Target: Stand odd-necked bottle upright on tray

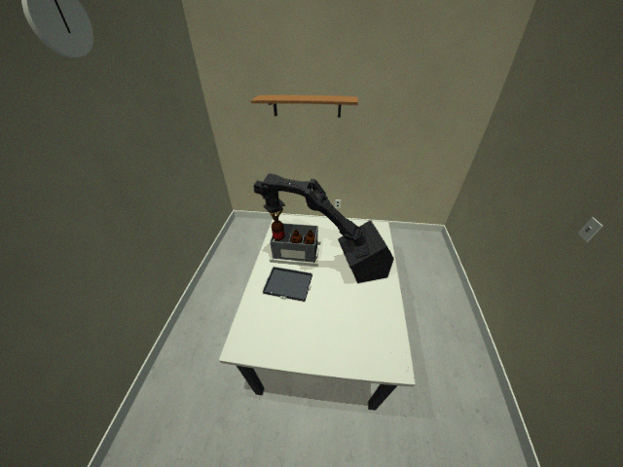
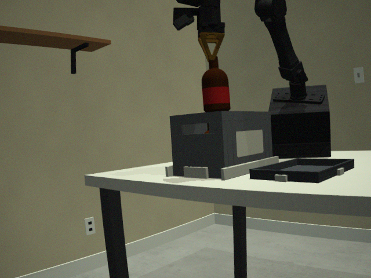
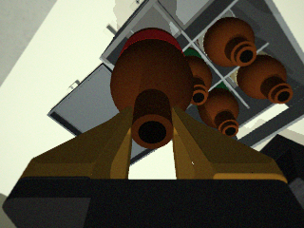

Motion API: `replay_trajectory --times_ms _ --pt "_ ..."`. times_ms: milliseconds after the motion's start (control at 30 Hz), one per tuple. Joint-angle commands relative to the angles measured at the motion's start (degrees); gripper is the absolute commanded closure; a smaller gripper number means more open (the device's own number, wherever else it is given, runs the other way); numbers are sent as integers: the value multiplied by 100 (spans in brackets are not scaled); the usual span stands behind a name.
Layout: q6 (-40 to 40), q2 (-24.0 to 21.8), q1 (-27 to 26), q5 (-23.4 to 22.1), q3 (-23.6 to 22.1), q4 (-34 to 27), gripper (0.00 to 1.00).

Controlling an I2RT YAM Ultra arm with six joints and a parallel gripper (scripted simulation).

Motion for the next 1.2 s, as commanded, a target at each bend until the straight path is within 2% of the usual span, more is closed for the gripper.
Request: replay_trajectory --times_ms 0,300,333,700,1167 --pt "-45 -66 -126 -9 297 -66 100" --pt "-74 -63 -158 -22 373 -152 100" --pt "-79 -187 -160 -23 384 -169 100" --pt "-131 -37 -220 -58 574 -340 100" --pt "-129 -18 -226 -54 602 -364 100"
